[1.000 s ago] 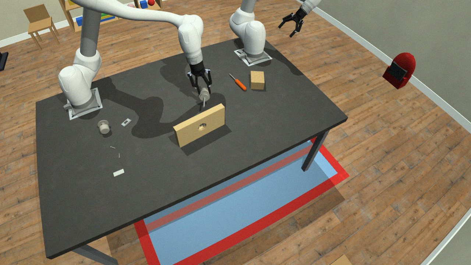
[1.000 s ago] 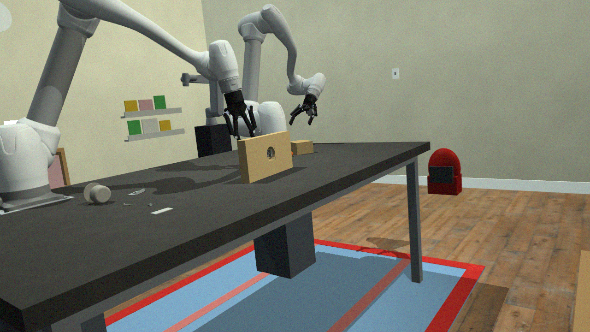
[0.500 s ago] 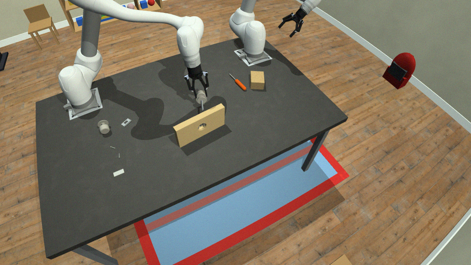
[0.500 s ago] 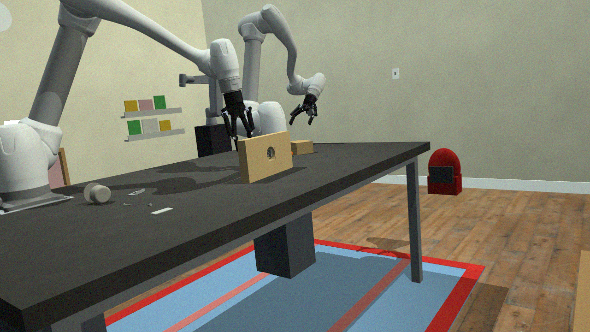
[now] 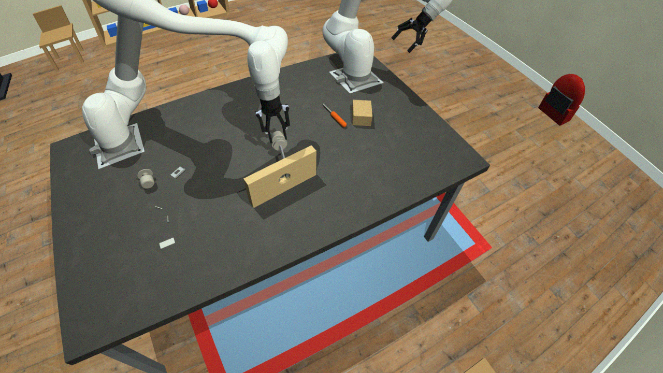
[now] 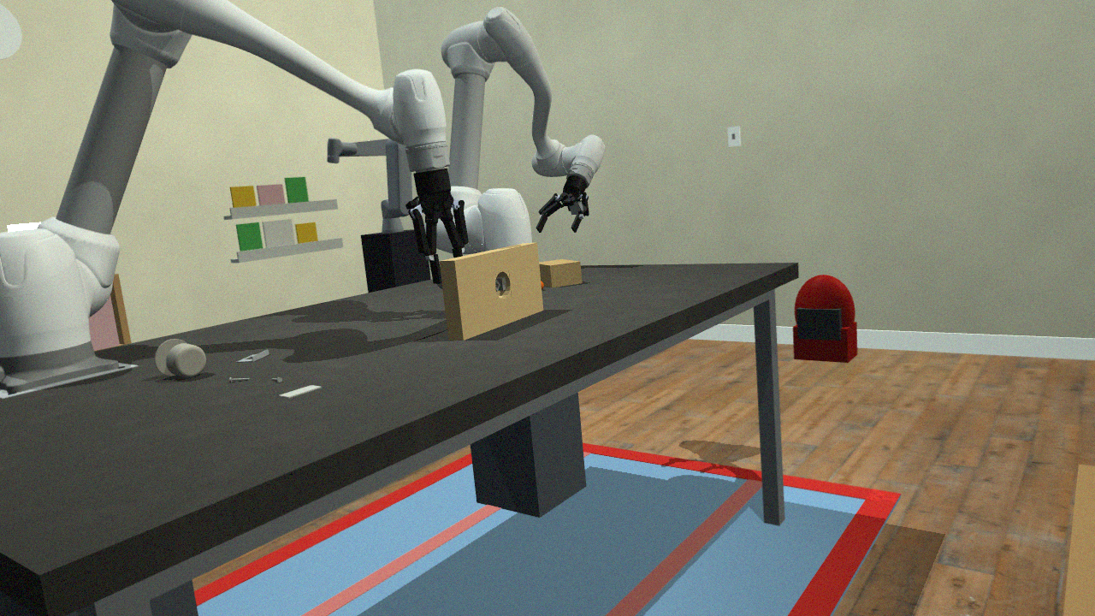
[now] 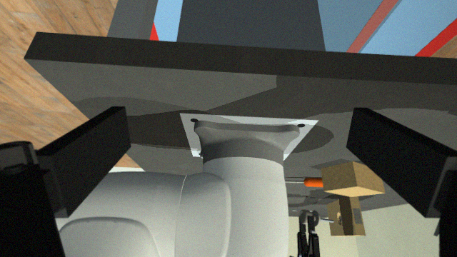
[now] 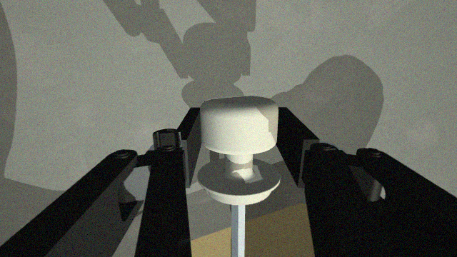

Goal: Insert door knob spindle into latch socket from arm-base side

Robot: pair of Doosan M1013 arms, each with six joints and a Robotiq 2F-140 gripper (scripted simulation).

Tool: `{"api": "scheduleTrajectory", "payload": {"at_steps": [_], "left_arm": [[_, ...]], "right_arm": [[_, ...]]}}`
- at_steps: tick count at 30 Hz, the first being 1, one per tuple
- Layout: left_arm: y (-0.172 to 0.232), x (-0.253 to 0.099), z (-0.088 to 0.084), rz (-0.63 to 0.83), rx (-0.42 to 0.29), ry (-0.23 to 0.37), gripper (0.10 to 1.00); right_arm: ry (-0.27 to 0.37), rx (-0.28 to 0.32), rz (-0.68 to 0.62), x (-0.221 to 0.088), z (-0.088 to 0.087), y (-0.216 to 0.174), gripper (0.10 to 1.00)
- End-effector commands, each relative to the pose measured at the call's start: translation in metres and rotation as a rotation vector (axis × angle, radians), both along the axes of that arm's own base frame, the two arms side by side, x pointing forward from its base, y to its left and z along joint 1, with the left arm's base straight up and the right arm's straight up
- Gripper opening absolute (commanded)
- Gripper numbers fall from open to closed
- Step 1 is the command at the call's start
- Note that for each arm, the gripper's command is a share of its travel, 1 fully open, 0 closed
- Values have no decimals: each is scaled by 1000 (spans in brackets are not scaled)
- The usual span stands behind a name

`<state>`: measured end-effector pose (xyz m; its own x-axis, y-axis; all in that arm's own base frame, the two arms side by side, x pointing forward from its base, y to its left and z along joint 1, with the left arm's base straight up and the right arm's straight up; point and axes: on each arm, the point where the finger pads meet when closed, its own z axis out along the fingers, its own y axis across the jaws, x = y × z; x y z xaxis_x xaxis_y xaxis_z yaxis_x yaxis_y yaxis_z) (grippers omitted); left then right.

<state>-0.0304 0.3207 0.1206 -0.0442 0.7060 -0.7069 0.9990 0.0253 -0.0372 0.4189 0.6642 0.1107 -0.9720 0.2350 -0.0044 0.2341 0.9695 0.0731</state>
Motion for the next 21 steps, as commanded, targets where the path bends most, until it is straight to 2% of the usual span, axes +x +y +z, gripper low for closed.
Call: {"api": "scheduleTrajectory", "payload": {"at_steps": [1,6,11,18,21], "left_arm": [[0,0,0,0,1,0,1000],[0,0,0,0,1,0,1000],[0,0,0,0,1,0,1000],[0,0,0,0,1,0,1000],[0,0,0,0,1,0,1000]], "right_arm": [[11,-14,45,1,1,-1,418],[20,-27,84,9,-1,-24,418],[23,-31,97,10,-1,-27,418],[47,-66,199,12,-1,-30,418],[50,-70,211,19,-3,-49,418]]}}
